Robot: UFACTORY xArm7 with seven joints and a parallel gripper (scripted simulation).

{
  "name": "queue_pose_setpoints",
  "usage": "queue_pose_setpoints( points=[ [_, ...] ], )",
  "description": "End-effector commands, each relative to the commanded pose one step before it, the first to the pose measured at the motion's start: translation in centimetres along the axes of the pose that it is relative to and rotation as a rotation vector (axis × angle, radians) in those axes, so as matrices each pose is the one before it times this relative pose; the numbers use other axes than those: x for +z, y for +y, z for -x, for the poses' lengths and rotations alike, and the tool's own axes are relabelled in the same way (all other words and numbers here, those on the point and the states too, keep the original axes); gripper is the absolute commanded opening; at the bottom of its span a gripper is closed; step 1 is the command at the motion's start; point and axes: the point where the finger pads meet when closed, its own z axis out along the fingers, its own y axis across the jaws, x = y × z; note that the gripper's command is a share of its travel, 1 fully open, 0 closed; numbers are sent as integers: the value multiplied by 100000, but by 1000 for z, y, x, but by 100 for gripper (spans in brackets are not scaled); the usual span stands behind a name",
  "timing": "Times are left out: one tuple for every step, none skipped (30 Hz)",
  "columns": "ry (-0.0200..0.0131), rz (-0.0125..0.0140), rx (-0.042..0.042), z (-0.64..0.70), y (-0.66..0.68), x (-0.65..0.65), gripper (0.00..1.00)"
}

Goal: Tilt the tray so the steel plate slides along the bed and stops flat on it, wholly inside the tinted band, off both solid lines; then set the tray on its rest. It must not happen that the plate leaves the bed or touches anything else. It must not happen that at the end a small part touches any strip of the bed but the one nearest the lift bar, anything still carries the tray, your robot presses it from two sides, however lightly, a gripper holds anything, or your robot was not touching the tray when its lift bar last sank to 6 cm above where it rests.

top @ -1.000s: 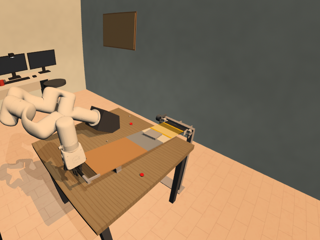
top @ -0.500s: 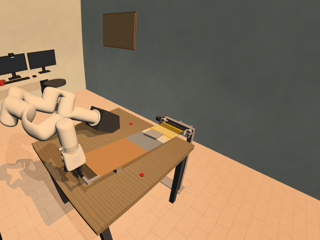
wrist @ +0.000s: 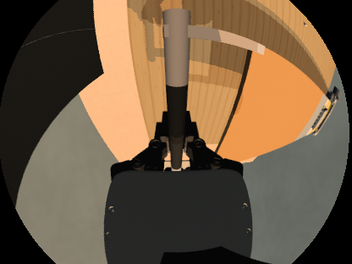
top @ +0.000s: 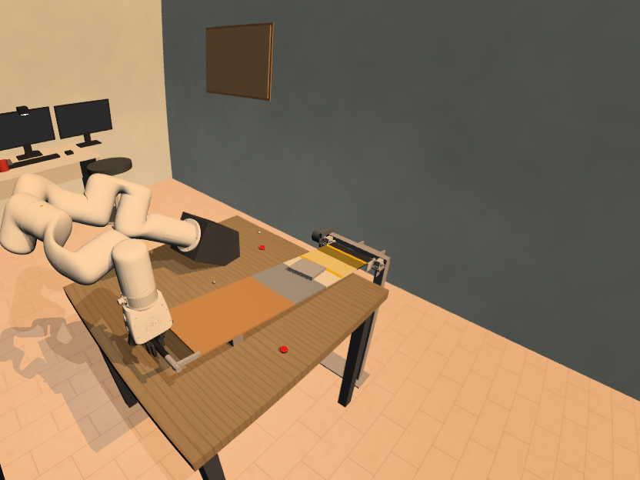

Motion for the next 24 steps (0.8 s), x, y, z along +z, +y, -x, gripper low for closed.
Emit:
queue_pose_setpoints(
  points=[
    [-597, -20, -47, 147, 419, -2766, 0],
    [0, 0, 0, 0, 342, -1879, 0],
    [0, 0, 0, 0, 382, -1871, 0],
    [0, 0, 0, 0, 305, -1365, 0],
    [0, 0, 0, 0, 117, -498, 0],
    [0, 0, 0, 0, -117, 498, 0],
    [0, 0, 0, 0, -305, 1365, 0],
    [0, 0, 0, 0, -382, 1871, 0],
    [0, 0, 0, 0, -342, 1879, 0],
    [0, 0, 0, 0, -225, 1380, 0],
    [0, 0, -1, -1, -77, 506, 0],
    [0, 0, 0, 0, 0, 0, 0],
    [0, 0, 0, 0, 0, 0, 0],
    [0, 0, 0, 0, 0, 0, 0],
    [0, 0, 0, 0, 0, 0, 0],
    [0, 0, 0, 0, 0, 0, 0],
    [0, -1, 1, 1, -86, 587, 0],
    [0, 0, 0, 0, 3, -20, 0],
    [0, 0, 0, 0, 3, -20, 0],
    [0, 0, 0, 0, 3, -20, 0],
    [0, 0, 0, 0, 3, -20, 0],
    [0, 0, 0, 0, 3, -20, 0],
    [0, 0, 0, 0, 3, -20, 0],
    [0, 0, 0, 0, 3, -20, 0]
  ],
)
